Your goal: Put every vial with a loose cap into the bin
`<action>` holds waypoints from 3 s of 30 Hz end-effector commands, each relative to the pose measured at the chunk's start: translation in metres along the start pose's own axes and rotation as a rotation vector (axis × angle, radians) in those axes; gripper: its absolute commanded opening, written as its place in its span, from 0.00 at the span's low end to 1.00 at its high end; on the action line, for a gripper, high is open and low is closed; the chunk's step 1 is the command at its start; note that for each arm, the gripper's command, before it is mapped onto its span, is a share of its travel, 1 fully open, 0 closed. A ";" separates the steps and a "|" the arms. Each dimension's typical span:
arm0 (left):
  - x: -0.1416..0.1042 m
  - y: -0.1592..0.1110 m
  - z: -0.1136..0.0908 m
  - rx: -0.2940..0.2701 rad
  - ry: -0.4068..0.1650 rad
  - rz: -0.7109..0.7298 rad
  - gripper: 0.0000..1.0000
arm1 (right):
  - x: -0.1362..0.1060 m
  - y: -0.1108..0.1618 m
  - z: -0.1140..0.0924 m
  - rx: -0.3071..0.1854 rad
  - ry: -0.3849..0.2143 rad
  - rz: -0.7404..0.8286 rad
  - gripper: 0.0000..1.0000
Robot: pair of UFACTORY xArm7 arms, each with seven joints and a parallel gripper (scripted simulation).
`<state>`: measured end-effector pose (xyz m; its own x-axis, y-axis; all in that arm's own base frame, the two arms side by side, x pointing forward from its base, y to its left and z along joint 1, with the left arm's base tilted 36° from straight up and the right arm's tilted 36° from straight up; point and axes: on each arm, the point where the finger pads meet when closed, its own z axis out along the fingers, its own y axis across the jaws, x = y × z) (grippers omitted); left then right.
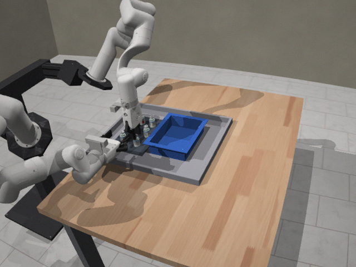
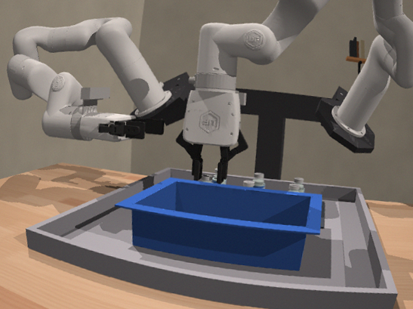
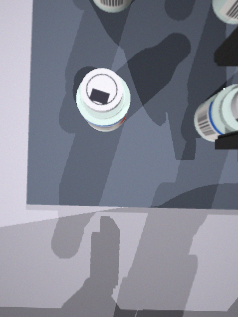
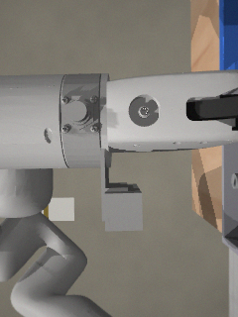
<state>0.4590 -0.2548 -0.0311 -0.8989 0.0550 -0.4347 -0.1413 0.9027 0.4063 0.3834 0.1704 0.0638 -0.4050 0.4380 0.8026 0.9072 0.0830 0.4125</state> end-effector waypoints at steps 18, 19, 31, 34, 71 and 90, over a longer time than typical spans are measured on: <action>0.000 -0.002 -0.003 0.005 -0.002 0.000 0.40 | 0.001 0.000 0.001 0.002 0.002 -0.003 1.00; 0.000 -0.002 -0.003 0.005 -0.002 0.000 0.40 | 0.001 0.000 0.001 0.002 0.002 -0.003 1.00; -0.001 -0.002 -0.002 0.005 -0.002 0.000 0.38 | 0.002 0.000 0.001 0.002 0.002 -0.003 1.00; -0.001 -0.002 -0.002 0.005 -0.002 0.000 0.38 | 0.002 0.000 0.001 0.002 0.002 -0.003 1.00; -0.001 -0.002 -0.003 0.005 -0.002 0.000 0.34 | 0.002 0.001 0.001 0.002 0.002 -0.003 1.00; -0.001 -0.002 -0.002 0.005 -0.002 0.000 0.30 | 0.001 0.000 0.001 0.002 0.002 -0.003 1.00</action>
<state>0.4594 -0.2544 -0.0309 -0.8989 0.0550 -0.4347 -0.1413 0.9027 0.4063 0.3837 0.1706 0.0633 -0.4050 0.4380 0.8026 0.9072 0.0830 0.4125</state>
